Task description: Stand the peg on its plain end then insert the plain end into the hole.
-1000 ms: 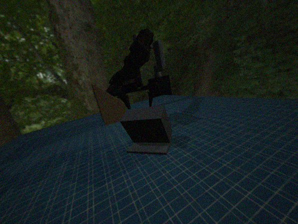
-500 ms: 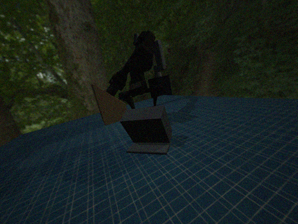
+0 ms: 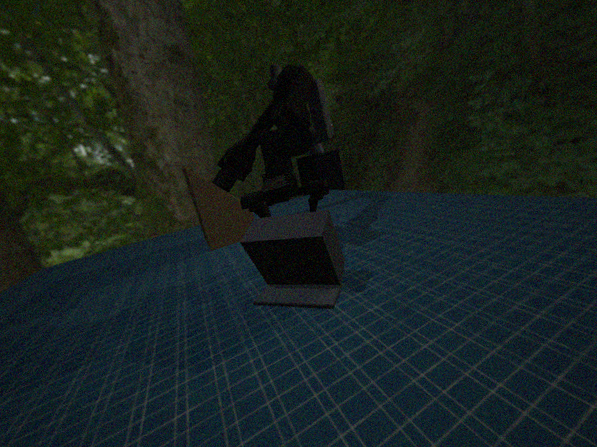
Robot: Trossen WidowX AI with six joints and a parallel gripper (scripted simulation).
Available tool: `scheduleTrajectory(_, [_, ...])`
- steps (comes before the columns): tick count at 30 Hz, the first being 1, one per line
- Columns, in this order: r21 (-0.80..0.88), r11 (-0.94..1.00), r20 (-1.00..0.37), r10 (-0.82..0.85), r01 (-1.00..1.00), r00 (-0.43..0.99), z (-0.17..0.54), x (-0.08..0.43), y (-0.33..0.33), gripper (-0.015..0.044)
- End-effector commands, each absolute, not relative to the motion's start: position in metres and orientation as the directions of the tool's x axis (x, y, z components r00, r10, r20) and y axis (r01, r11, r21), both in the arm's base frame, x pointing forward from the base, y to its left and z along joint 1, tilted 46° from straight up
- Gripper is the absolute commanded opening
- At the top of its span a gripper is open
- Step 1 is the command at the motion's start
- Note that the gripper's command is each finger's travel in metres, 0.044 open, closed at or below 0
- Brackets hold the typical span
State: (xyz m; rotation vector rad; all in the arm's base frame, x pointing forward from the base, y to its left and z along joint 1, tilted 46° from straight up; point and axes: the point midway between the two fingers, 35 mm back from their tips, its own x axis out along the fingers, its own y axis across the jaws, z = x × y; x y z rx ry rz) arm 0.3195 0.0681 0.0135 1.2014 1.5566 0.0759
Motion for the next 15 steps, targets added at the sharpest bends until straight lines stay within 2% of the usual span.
scheduleTrajectory(1, [0.600,0.477,-0.695,0.708,0.642,0.123,0.007,0.318,0.074,0.0440])
scheduleTrajectory(15, [0.601,0.475,-0.693,0.711,0.643,0.123,-0.008,0.320,0.091,0.0440])
